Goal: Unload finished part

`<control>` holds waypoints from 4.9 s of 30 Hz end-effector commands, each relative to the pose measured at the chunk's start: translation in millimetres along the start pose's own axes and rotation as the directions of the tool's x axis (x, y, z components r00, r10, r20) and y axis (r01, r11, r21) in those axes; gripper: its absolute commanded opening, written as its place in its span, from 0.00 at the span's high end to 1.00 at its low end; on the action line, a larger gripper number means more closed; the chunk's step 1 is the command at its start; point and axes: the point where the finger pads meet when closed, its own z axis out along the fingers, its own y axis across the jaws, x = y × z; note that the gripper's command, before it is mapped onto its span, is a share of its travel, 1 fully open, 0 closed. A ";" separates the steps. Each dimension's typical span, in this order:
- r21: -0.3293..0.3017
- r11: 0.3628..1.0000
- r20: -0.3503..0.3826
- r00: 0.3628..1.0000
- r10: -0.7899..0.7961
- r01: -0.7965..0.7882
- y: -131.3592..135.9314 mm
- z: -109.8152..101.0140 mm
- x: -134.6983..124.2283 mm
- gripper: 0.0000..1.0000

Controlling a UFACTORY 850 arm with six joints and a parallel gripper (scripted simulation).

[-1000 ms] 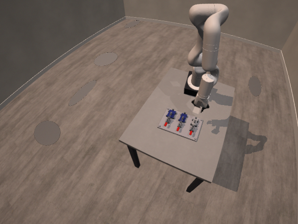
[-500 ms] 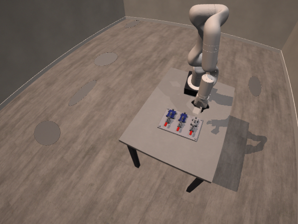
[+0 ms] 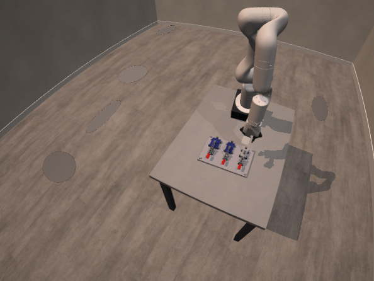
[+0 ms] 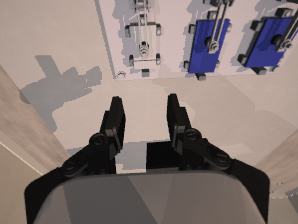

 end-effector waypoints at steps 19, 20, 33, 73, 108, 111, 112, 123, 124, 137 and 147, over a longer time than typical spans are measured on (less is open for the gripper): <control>-0.004 1.000 -0.016 1.000 0.001 -0.001 -0.1 26.3 1.0 0.53; -0.004 1.000 -0.016 1.000 0.001 -0.001 -0.1 26.3 1.0 0.53; -0.004 1.000 -0.016 1.000 0.001 -0.001 -0.1 41.1 1.2 0.53; -0.004 1.000 -0.016 1.000 0.001 -0.001 -0.1 44.8 34.9 0.53; -0.004 1.000 -0.016 1.000 0.001 -0.001 0.0 43.7 103.2 0.53; -0.004 1.000 -0.016 1.000 0.001 -0.001 0.0 43.7 108.1 0.53; -0.004 1.000 -0.016 1.000 0.001 -0.001 0.0 43.6 109.6 0.53; -0.004 1.000 -0.016 1.000 0.001 -0.001 0.0 43.4 122.1 0.53; -0.004 1.000 -0.016 1.000 0.001 -0.001 0.0 43.4 123.2 0.53; -0.004 1.000 -0.016 1.000 0.001 -0.001 0.0 43.3 129.8 0.53; -0.004 1.000 -0.016 1.000 0.001 -0.001 0.0 43.5 129.8 0.53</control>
